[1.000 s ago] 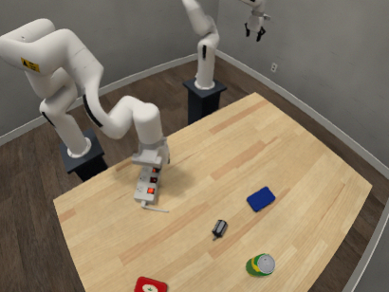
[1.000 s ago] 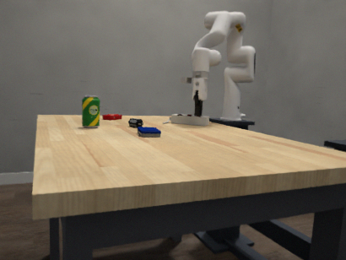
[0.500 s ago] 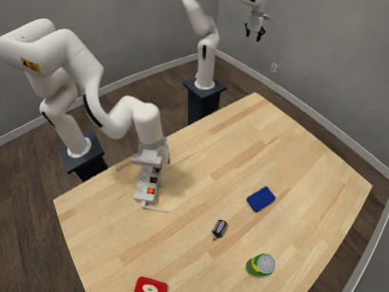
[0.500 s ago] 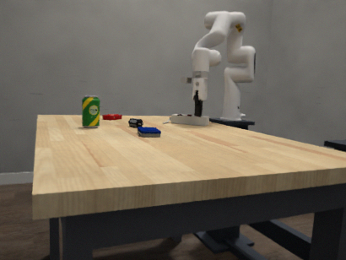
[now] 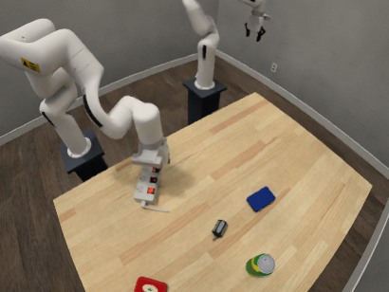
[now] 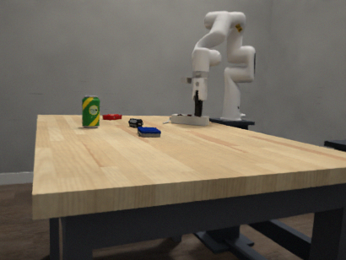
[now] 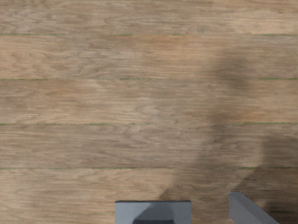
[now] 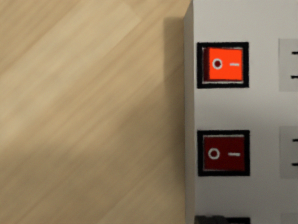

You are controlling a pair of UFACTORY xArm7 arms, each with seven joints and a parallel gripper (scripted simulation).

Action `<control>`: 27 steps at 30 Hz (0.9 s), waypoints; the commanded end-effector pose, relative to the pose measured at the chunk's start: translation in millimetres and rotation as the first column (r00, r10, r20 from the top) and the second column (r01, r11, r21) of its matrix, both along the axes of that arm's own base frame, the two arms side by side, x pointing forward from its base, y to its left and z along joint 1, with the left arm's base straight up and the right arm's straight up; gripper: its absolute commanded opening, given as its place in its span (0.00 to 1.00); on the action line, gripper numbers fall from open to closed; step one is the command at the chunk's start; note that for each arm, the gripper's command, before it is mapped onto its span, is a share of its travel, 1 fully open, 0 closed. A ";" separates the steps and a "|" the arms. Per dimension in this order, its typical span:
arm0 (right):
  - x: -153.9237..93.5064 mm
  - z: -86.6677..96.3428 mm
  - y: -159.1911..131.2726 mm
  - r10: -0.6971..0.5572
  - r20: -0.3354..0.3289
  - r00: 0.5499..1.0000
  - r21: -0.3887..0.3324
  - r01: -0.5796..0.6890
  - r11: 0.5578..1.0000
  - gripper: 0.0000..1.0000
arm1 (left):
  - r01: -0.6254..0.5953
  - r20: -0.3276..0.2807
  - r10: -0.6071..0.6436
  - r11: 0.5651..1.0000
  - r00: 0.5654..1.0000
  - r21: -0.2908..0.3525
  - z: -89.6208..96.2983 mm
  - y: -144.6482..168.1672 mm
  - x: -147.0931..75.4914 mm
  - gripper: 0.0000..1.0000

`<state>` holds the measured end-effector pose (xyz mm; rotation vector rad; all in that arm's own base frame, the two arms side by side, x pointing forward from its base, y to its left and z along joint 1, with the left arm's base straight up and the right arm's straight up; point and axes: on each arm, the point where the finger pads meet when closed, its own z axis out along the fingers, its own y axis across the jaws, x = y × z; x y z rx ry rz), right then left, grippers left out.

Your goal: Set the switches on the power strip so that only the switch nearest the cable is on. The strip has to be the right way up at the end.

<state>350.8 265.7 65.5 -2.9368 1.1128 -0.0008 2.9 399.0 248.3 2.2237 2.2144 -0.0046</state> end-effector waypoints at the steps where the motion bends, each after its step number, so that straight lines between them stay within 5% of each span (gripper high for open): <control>1: 1.2 1.5 0.8 0.000 0.003 1.000 0.002 0.000 1.000 0.00 | 0.000 0.001 0.000 1.000 1.000 0.004 1.6 1.1 0.2 1.00; 27: 1.2 6.9 0.8 0.000 0.003 1.000 0.002 0.000 1.000 0.00 | 0.000 0.001 0.000 1.000 1.000 0.004 1.6 1.1 0.2 1.00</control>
